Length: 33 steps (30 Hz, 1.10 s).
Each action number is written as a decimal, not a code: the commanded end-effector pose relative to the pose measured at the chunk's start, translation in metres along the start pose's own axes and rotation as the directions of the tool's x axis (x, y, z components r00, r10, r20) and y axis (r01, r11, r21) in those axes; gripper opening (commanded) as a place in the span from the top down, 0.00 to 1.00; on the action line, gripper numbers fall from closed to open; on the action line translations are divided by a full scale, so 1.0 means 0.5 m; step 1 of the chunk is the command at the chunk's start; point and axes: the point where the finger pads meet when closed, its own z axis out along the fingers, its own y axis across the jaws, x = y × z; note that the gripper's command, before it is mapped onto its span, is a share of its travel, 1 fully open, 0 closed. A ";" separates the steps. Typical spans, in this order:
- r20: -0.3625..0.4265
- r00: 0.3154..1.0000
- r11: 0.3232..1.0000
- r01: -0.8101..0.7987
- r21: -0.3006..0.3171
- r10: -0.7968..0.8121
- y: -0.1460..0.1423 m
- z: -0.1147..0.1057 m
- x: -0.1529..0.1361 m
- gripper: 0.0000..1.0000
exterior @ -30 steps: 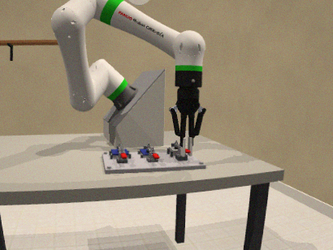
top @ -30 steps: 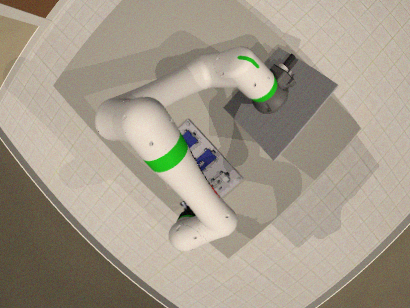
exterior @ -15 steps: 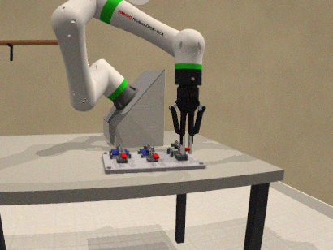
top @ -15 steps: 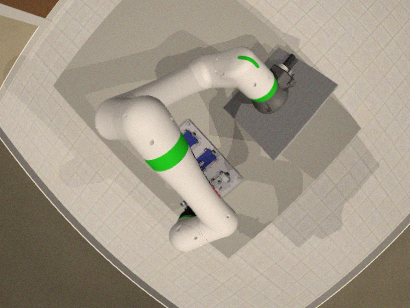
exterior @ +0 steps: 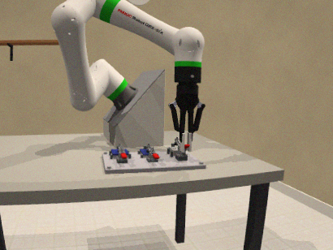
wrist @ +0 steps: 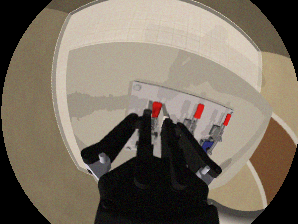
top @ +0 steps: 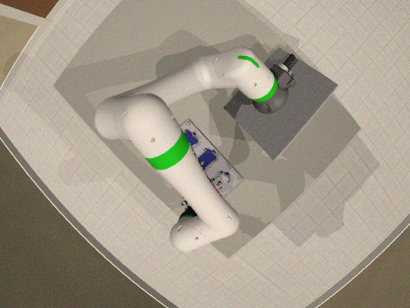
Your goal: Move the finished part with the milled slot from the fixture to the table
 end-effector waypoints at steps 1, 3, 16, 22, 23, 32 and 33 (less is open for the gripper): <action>0.000 1.000 1.000 0.000 0.000 0.000 0.000 -0.004 -0.004 0.89; 0.000 1.000 1.000 0.000 0.000 0.000 0.000 -0.007 -0.007 0.89; 0.000 1.000 1.000 0.000 0.000 0.000 0.000 -0.019 -0.024 0.89; 0.000 1.000 1.000 0.000 0.000 0.000 0.000 -0.024 -0.034 0.89; 0.000 1.000 1.000 0.000 0.000 0.000 0.000 -0.024 -0.036 0.89; 0.000 1.000 1.000 0.000 0.000 0.000 0.000 -0.028 -0.047 0.89; 0.000 1.000 1.000 0.000 0.000 0.000 0.000 -0.028 -0.049 0.89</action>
